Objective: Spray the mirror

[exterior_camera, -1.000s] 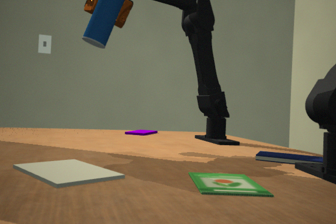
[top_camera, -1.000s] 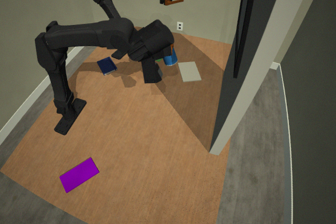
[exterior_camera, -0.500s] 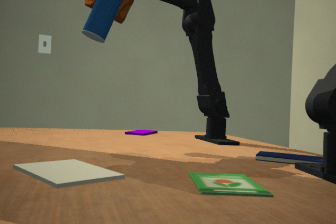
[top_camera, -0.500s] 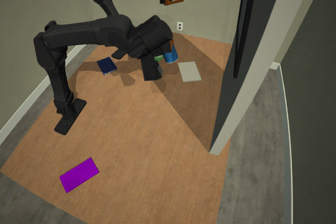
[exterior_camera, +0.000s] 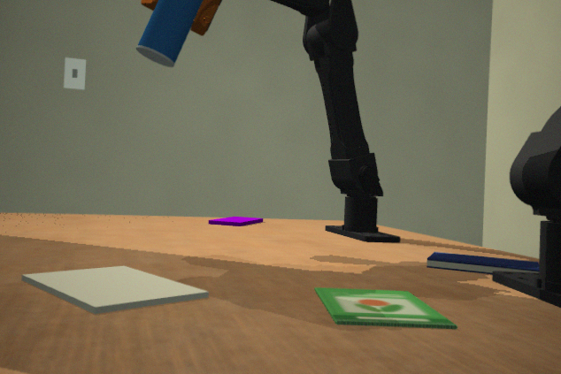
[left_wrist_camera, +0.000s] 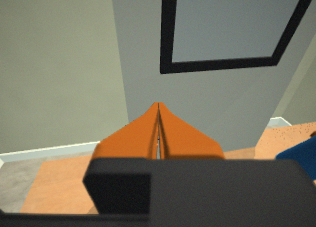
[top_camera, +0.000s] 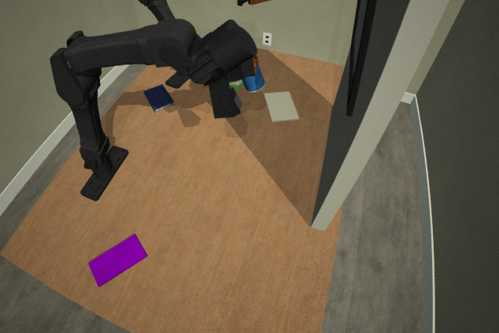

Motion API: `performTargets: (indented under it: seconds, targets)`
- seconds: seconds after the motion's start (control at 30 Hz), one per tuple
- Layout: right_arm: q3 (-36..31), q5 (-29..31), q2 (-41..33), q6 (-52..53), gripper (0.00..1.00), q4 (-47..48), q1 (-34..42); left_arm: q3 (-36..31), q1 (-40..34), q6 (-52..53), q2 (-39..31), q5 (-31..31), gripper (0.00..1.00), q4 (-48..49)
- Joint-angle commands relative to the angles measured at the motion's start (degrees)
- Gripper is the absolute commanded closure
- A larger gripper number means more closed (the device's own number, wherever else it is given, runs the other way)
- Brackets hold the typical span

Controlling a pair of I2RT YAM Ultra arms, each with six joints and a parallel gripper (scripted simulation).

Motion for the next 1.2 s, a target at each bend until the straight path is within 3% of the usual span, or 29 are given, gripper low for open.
performTargets:
  seconds: [0.0, 0.53, 1.17]
  targets:
    - [2.26, -1.26, -0.81, -0.15, 1.00, 1.08, -0.17, 1.92, -0.31, 0.23, -0.04, -0.26, 1.00, 0.13]
    - [2.54, -1.30, -0.77, 0.01, 1.00, 1.05, -0.51, 4.74, -4.20, 2.47, 2.80, -0.82, 1.00, -4.15]
    - [2.54, -1.30, -0.77, 0.01, 1.00, 1.05, -0.51, 22.75, -22.27, 9.66, 13.43, -4.42, 1.00, -20.01]
